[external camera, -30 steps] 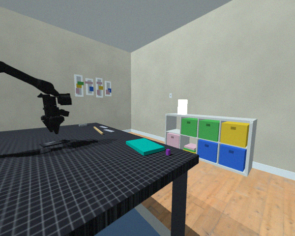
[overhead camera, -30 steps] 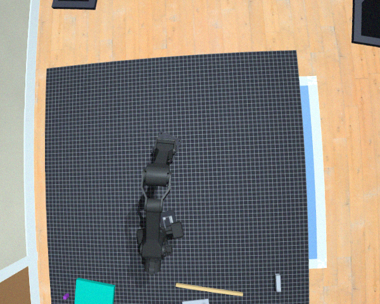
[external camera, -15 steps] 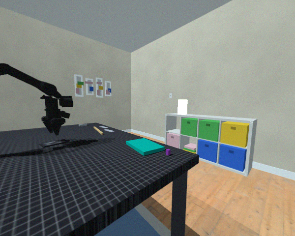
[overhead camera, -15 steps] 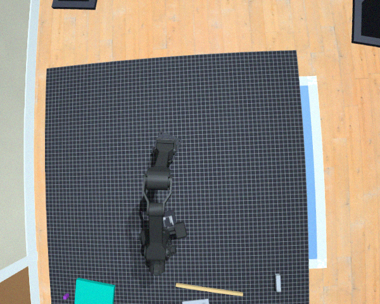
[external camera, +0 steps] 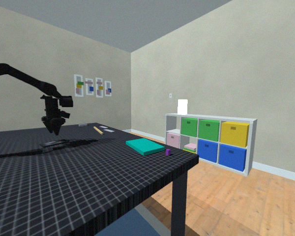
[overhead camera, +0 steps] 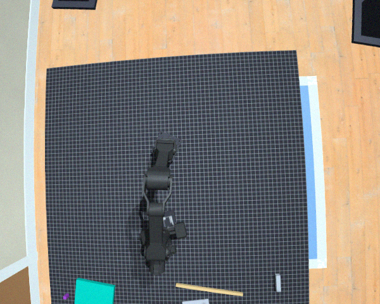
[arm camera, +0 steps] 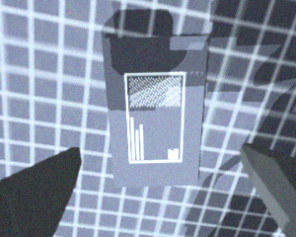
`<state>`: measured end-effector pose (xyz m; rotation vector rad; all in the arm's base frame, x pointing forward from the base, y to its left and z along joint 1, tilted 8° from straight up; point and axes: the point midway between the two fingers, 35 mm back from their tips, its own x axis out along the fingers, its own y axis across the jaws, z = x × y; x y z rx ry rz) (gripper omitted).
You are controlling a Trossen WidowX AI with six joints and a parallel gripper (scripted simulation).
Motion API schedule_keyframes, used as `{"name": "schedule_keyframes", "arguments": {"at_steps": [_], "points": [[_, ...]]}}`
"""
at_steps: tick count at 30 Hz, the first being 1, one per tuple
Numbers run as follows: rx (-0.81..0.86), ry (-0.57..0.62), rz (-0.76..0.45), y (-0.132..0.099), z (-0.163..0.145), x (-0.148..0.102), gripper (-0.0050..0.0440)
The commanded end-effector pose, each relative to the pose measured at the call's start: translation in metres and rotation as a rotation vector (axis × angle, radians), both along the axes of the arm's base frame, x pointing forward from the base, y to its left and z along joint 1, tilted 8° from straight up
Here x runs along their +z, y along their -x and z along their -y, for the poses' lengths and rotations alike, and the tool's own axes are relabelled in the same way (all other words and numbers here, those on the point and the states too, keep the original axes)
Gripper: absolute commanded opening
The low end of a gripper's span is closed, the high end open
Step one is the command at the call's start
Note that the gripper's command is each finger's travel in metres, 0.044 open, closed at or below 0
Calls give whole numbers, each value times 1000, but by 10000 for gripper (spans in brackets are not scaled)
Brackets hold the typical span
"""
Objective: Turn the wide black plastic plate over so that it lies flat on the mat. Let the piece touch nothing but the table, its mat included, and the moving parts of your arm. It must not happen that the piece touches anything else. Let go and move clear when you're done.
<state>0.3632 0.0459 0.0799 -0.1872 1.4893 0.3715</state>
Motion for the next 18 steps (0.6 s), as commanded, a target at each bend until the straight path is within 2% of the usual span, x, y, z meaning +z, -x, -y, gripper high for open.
{"name": "schedule_keyframes", "arguments": {"at_steps": [1, 12, 18], "points": [[-1, -4, 17, -3, -1, 6, 440], [-1, -4, 19, -6, -2, 6, 440], [-1, -3, 20, -40, -15, 10, 440]]}}
